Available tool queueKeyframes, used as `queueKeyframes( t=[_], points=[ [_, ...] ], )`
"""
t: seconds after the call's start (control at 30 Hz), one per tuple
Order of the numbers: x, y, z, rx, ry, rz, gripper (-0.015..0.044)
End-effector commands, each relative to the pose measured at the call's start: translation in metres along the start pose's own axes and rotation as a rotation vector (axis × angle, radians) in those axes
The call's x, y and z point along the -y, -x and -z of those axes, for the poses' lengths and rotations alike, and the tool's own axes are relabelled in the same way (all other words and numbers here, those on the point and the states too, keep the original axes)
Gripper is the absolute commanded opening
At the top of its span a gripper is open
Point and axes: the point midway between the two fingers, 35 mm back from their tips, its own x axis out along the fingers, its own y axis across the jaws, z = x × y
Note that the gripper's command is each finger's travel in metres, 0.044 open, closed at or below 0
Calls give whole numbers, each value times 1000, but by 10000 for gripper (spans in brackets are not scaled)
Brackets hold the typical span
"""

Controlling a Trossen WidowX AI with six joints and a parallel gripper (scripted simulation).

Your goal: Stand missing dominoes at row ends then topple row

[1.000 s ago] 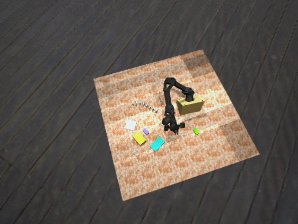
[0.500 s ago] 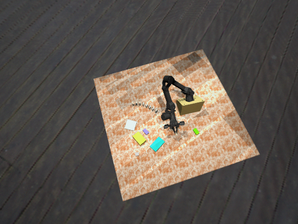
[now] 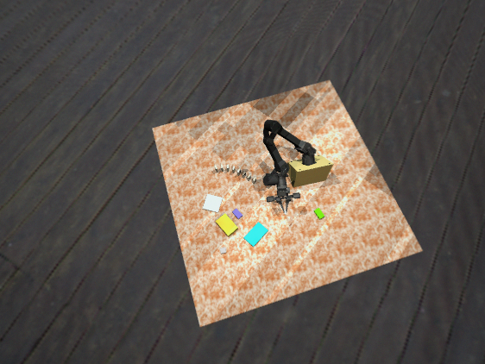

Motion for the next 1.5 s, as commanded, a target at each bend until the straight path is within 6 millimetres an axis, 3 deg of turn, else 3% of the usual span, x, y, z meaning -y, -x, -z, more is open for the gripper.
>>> queueKeyframes(
  t=[0.0, 0.23, 0.97, 1.47],
  points=[
    [0, 15, -5, 89, 48, 42, 27],
    [-2, 36, -11, 190, 115, 101, 27],
    [-2, 36, -11, 193, 117, 103, 27],
    [13, 16, 43, 170, 117, 96, 27]
  ],
)
